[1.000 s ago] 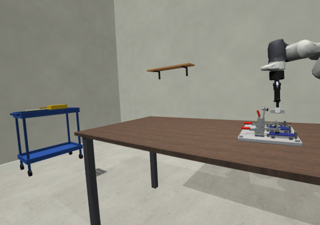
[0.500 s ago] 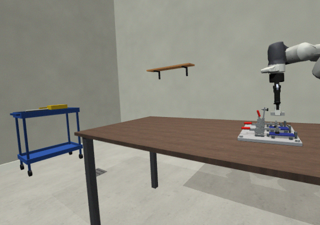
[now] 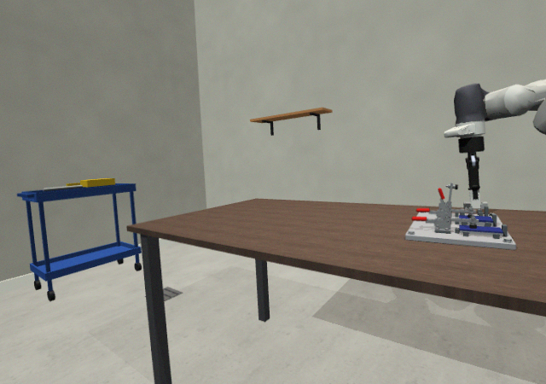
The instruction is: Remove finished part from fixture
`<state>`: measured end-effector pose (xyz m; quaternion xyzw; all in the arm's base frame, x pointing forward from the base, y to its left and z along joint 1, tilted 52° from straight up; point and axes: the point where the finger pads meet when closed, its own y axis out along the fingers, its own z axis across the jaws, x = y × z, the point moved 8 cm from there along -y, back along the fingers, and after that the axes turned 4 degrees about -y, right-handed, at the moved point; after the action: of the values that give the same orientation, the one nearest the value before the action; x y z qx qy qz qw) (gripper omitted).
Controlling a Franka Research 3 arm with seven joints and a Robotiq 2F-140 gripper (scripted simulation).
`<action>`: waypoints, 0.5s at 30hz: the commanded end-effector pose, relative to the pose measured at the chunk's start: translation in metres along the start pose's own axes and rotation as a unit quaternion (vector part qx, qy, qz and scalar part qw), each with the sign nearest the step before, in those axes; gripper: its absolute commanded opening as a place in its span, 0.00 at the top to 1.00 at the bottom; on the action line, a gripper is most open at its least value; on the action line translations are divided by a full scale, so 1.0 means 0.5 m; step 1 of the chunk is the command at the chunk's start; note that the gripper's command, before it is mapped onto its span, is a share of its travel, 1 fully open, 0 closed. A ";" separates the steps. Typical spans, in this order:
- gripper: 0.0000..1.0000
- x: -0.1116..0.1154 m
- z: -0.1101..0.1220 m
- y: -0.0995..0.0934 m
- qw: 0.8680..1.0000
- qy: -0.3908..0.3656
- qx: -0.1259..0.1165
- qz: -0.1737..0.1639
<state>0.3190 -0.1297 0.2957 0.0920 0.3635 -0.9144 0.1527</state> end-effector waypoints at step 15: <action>1.00 -0.016 0.002 0.036 1.000 0.008 0.002 0.011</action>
<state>0.3296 -0.1415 0.2864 0.0965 0.3619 -0.9139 0.1568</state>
